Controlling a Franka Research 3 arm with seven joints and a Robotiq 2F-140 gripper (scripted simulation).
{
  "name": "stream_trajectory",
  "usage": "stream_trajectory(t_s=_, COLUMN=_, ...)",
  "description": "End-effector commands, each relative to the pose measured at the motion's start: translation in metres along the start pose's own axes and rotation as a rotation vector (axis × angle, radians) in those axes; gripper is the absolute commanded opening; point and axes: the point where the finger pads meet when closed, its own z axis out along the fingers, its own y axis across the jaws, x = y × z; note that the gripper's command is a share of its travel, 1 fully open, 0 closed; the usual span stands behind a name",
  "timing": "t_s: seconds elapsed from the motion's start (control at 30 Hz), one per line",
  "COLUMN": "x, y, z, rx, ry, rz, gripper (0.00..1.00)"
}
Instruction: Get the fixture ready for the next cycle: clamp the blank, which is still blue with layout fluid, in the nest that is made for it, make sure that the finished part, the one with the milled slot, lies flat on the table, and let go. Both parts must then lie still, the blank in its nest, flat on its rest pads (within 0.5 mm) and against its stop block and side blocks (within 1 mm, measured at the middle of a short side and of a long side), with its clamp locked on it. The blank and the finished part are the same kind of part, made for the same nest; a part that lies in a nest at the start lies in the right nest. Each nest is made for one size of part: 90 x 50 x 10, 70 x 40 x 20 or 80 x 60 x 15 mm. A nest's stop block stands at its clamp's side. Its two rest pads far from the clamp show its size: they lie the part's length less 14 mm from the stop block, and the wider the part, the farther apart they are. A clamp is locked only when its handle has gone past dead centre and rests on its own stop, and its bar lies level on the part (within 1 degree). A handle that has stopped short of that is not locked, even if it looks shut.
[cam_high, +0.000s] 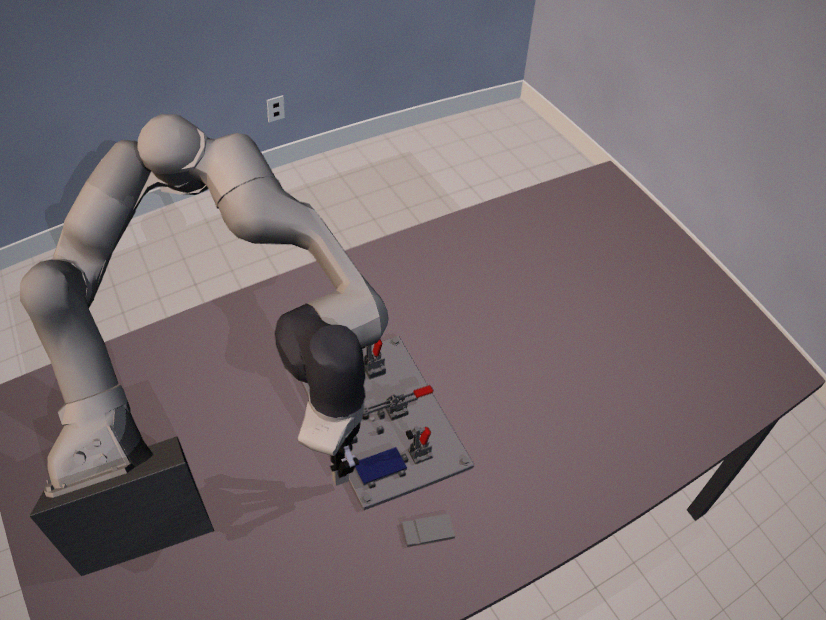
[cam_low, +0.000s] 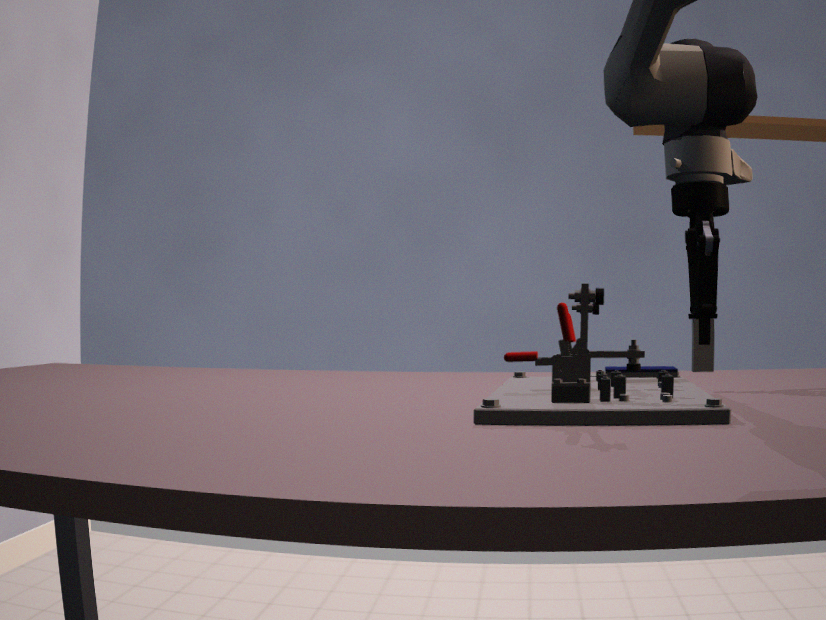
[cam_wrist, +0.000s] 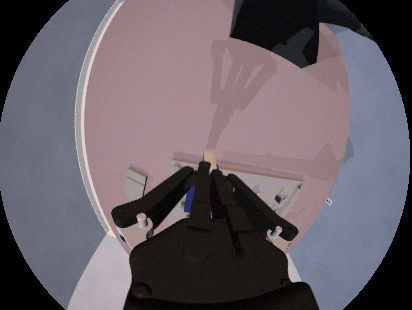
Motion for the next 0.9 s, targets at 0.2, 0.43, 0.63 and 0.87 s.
stream_trajectory(t_s=0.2, x=-0.0011, y=-0.0003, z=0.0041, rx=0.002, ry=-0.002, rz=-0.006, gripper=0.0)
stream_trajectory(t_s=0.43, x=-0.0011, y=-0.0003, z=0.0041, rx=0.002, ry=-0.002, rz=-0.006, gripper=0.0)
stream_trajectory(t_s=0.63, x=-0.0016, y=-0.0003, z=0.0041, rx=0.002, ry=-0.002, rz=-0.006, gripper=0.0)
stream_trajectory(t_s=0.87, x=-0.0051, y=-0.0003, z=0.0041, rx=0.002, ry=-0.002, rz=-0.006, gripper=0.0)
